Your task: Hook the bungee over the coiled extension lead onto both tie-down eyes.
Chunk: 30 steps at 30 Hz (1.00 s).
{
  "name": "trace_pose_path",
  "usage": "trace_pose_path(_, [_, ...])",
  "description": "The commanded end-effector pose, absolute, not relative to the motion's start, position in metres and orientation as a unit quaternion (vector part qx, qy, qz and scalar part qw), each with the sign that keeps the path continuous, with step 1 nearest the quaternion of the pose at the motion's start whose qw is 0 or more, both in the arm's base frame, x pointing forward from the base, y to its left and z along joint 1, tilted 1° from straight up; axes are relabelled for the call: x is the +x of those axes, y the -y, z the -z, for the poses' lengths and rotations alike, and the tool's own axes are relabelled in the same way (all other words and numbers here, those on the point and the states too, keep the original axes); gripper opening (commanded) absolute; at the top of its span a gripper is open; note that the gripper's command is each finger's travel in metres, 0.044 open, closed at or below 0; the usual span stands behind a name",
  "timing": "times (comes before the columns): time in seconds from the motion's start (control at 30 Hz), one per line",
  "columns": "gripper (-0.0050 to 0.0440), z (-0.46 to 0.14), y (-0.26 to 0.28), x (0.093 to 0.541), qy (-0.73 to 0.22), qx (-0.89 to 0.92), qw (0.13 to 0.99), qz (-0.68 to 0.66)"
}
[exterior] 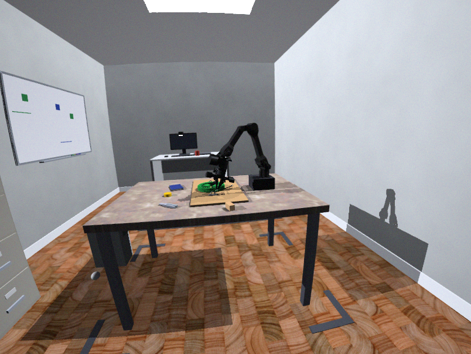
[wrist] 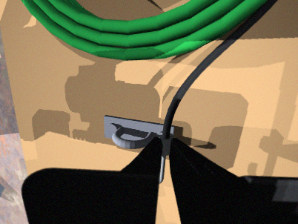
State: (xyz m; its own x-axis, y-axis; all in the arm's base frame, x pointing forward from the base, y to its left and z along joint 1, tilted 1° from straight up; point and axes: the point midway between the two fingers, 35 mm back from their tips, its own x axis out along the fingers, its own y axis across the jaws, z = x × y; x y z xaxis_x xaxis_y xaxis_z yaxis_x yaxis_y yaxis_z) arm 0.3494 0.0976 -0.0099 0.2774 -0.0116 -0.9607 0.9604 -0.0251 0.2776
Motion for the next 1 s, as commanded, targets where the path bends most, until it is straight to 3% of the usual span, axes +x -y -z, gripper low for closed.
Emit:
trace_pose_path(0.0, [-0.0050, 0.014, -0.098, 0.350, -0.415, 0.573, 0.563, 0.428])
trace_pose_path(0.97, [-0.0050, 0.017, -0.099, 0.353, -0.410, 0.579, 0.564, 0.423])
